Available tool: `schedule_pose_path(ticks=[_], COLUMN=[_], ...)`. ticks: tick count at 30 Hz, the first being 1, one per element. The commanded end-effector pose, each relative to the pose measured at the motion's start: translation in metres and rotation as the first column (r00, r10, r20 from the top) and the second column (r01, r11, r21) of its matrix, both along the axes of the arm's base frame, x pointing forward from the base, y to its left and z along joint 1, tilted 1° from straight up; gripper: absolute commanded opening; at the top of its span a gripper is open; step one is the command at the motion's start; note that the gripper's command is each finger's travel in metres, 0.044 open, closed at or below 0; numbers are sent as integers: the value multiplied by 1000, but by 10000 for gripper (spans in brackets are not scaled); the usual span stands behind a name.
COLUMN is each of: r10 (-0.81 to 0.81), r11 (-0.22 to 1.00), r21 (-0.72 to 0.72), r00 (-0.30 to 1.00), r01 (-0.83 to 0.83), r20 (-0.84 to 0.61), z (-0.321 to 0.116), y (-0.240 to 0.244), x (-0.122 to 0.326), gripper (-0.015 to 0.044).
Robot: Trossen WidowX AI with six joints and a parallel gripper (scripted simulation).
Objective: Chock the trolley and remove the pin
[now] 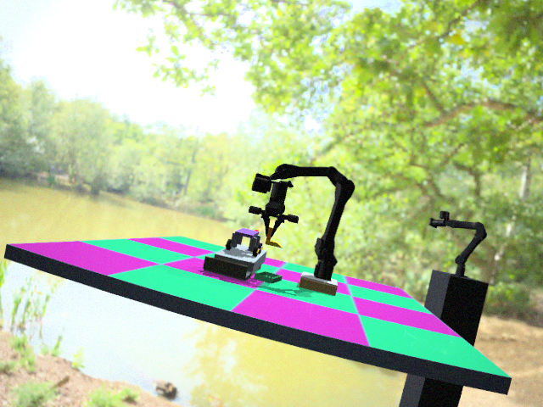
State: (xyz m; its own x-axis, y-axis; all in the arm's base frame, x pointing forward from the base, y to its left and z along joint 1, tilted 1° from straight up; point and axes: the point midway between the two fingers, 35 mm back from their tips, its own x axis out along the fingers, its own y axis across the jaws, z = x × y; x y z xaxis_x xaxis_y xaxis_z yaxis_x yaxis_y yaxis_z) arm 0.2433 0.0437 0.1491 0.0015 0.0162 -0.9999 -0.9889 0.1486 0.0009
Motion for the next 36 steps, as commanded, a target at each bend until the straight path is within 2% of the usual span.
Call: schedule_pose_path(ticks=[1, 13, 24, 36], r10=[-5, 19, 382, 729], r11=[1000, 1000, 924, 684], r21=[8, 8, -12, -23], r00=[1000, 1000, 924, 684], r01=[5, -19, -382, -730], r20=[4, 5, -10, -34], z=[0, 0, 0, 0], y=[16, 47, 49, 50], x=[8, 23, 23, 24], gripper=[0, 0, 0, 0])
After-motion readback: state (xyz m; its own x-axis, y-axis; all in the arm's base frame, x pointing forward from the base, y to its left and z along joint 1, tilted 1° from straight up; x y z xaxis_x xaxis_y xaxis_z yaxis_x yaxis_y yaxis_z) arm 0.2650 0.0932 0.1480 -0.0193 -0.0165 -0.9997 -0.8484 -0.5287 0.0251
